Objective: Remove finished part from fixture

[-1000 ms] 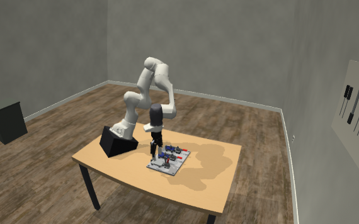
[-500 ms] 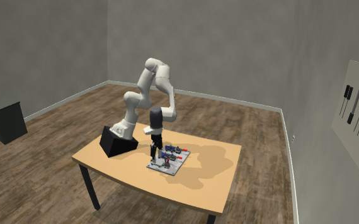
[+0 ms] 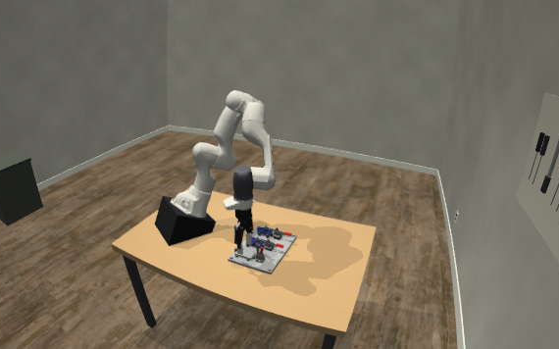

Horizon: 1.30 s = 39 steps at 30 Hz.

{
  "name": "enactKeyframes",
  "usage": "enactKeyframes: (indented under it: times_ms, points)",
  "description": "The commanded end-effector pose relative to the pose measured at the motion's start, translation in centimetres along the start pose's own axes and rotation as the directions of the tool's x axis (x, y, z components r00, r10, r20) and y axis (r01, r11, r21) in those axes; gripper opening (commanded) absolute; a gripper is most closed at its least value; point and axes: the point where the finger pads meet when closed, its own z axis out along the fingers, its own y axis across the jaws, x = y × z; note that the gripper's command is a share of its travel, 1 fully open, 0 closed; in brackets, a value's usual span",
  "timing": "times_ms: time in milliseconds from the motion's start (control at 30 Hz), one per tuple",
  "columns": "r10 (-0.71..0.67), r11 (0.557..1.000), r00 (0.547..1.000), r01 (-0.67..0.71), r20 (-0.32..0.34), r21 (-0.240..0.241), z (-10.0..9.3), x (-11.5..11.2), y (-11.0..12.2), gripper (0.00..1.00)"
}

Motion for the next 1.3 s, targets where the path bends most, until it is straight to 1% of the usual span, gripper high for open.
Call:
enactKeyframes:
  times_ms: [0,833,1267]
  points:
    - [-0.008,1.0,1.0,0.008,0.001,0.001,0.08,-0.07,-0.03,0.58]
    - [-0.008,1.0,1.0,0.008,0.001,0.001,0.11,-0.07,-0.03,0.58]
    - [-0.008,1.0,1.0,0.008,0.001,0.001,0.79,-0.08,-0.03,0.58]
